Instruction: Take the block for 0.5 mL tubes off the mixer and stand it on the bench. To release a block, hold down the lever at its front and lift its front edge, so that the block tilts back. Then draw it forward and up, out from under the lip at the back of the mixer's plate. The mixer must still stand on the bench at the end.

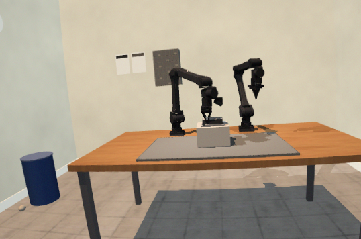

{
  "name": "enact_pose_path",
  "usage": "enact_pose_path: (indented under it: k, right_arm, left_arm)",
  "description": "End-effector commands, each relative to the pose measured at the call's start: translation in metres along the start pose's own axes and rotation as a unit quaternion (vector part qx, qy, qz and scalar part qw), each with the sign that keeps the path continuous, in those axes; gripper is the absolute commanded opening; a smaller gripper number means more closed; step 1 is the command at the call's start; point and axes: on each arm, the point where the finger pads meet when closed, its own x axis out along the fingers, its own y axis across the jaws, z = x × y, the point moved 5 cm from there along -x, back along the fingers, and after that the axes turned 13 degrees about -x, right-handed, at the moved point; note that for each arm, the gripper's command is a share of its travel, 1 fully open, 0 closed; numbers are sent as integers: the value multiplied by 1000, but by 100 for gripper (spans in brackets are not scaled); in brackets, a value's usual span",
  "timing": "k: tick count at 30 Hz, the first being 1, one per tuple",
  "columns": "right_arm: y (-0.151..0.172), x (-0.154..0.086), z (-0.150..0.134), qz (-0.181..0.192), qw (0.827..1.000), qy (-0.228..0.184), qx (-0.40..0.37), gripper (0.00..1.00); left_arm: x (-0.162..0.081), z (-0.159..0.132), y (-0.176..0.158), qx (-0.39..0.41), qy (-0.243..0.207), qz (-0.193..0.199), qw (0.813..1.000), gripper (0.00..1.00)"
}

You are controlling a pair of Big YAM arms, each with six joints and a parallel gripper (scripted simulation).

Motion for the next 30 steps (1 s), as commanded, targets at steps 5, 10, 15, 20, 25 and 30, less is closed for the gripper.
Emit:
enact_pose_path:
  k: [5, 10, 15, 20, 25, 30]
  right_arm:
    - [-12, -16, 6, -14, 1000, -7, -1, 0]
    - [-12, -16, 6, -14, 1000, -7, -1, 0]
    - [-12, -16, 6, -14, 1000, -7, -1, 0]
    - [-12, -16, 6, -14, 1000, -7, -1, 0]
    - [-12, -16, 6, -14, 1000, -7, -1, 0]
    - [-12, -16, 6, -14, 1000, -7, -1, 0]
  left_arm:
    - [-17, 4, 1, 5, -18, 0, 1000, 0]
    - [-12, -15, -28, 6, -74, -14, 997, 0]
    - [-6, -28, -51, 3, -124, -23, 992, 0]
    - [4, -35, -73, 5, -153, -30, 988, 0]
    - [1, -50, -91, 9, -197, -44, 979, 0]
    - [1, -65, -115, 8, -253, -59, 965, 0]
